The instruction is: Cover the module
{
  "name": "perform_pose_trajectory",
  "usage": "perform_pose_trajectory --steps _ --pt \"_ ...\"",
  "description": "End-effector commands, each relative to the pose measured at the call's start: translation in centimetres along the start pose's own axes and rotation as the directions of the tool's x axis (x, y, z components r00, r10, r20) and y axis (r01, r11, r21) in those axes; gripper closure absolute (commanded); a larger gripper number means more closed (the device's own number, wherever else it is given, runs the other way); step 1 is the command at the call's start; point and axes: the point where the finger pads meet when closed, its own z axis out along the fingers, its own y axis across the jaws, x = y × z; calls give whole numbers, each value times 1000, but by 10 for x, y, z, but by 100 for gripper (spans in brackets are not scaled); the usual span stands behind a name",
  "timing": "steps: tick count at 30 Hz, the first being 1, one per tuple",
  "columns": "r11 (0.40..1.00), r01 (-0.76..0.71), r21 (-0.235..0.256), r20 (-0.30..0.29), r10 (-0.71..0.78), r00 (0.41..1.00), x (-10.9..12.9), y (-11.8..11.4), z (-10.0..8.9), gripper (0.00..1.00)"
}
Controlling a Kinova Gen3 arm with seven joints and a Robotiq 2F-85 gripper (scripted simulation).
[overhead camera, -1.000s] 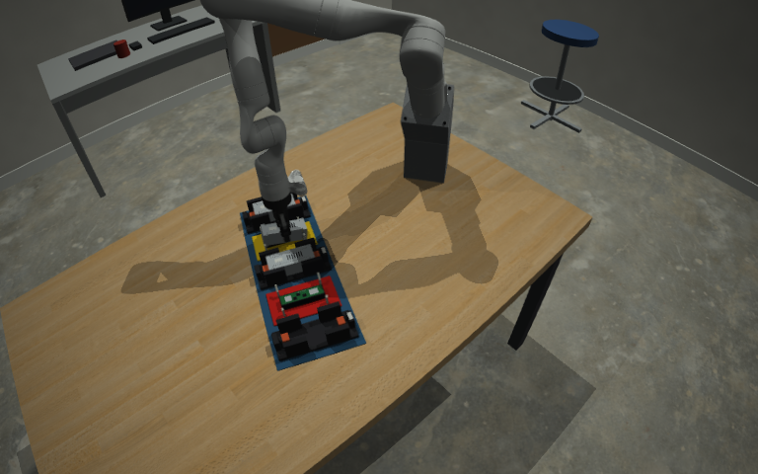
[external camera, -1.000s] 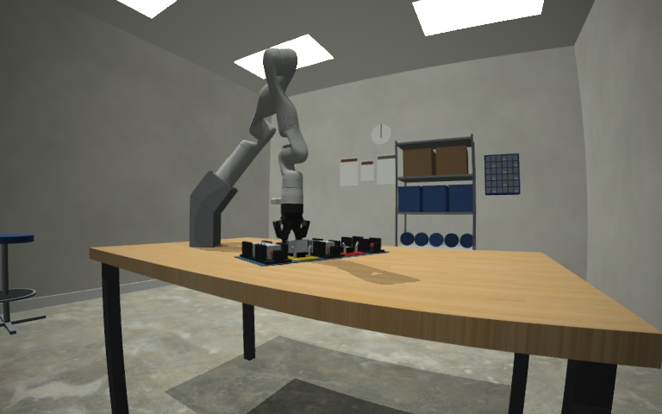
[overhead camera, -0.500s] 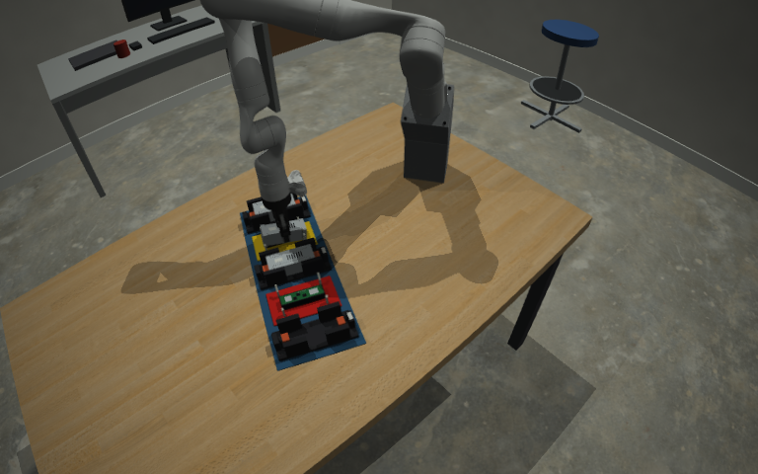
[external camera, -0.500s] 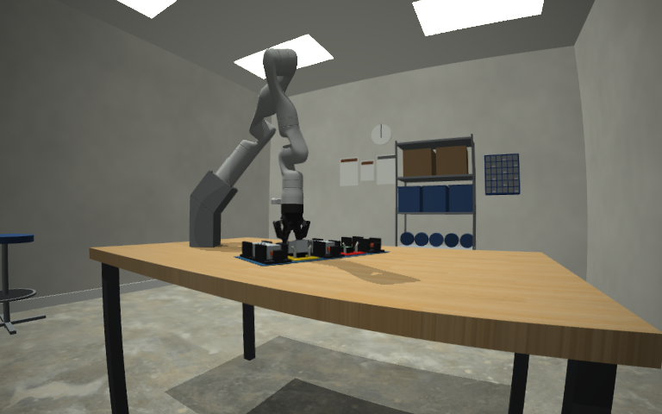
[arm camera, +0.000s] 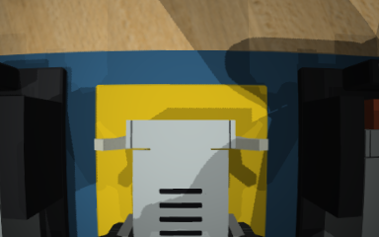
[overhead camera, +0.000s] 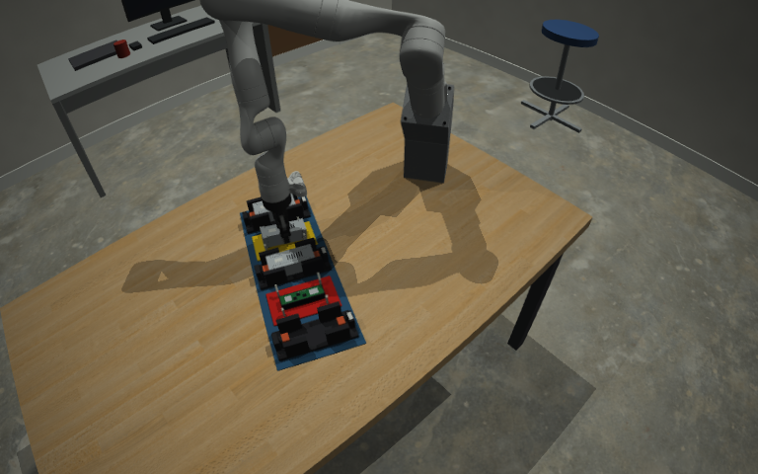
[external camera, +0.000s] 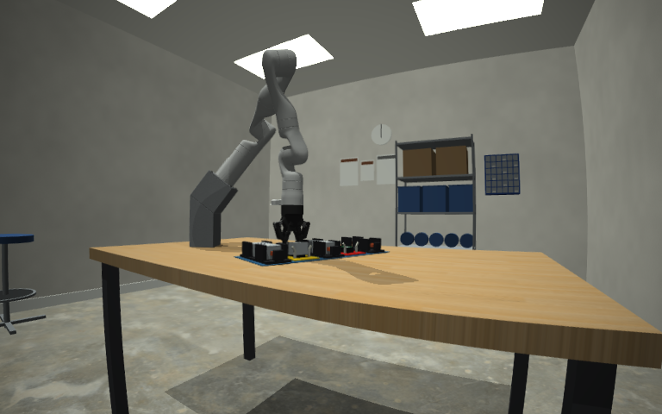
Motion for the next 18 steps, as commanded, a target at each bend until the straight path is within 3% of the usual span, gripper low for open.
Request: perform_pose_trajectory --steps 1,18 --pt "1000 3 2 3 -3 1000 -1 0 1 100" --pt "1000 2 3 2 -2 1000 -1 0 2 100"
